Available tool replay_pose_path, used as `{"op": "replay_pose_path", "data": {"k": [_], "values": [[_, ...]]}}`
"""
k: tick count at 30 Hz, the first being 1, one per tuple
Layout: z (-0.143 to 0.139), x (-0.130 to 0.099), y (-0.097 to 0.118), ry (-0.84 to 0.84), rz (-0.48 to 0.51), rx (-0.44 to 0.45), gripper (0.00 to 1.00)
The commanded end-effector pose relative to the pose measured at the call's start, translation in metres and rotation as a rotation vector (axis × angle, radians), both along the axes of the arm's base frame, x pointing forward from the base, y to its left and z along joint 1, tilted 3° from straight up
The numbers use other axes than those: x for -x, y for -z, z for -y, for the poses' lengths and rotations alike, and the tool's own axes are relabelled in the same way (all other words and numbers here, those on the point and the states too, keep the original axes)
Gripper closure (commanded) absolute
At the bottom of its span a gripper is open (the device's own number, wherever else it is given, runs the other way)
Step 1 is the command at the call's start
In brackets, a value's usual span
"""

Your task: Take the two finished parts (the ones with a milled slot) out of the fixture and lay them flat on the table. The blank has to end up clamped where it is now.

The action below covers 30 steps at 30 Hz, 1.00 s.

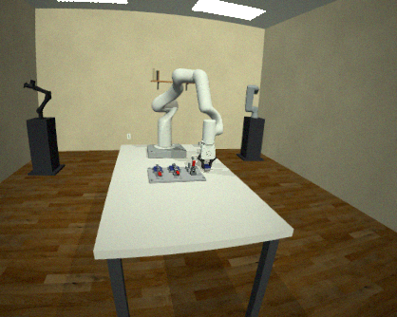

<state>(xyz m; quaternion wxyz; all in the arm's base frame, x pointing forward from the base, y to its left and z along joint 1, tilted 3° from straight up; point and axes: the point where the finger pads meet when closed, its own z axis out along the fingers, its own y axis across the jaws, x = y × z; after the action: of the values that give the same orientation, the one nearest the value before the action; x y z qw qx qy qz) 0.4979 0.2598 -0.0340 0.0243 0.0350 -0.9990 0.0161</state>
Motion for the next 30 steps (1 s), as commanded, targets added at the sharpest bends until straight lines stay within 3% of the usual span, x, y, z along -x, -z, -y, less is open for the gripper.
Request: {"op": "replay_pose_path", "data": {"k": [1, 30], "values": [[-0.0002, -0.0005, 0.0055, 0.0, 0.001, -0.001, 1.0], [0.0, -0.0001, 0.0124, 0.0, 0.001, -0.001, 1.0]]}}
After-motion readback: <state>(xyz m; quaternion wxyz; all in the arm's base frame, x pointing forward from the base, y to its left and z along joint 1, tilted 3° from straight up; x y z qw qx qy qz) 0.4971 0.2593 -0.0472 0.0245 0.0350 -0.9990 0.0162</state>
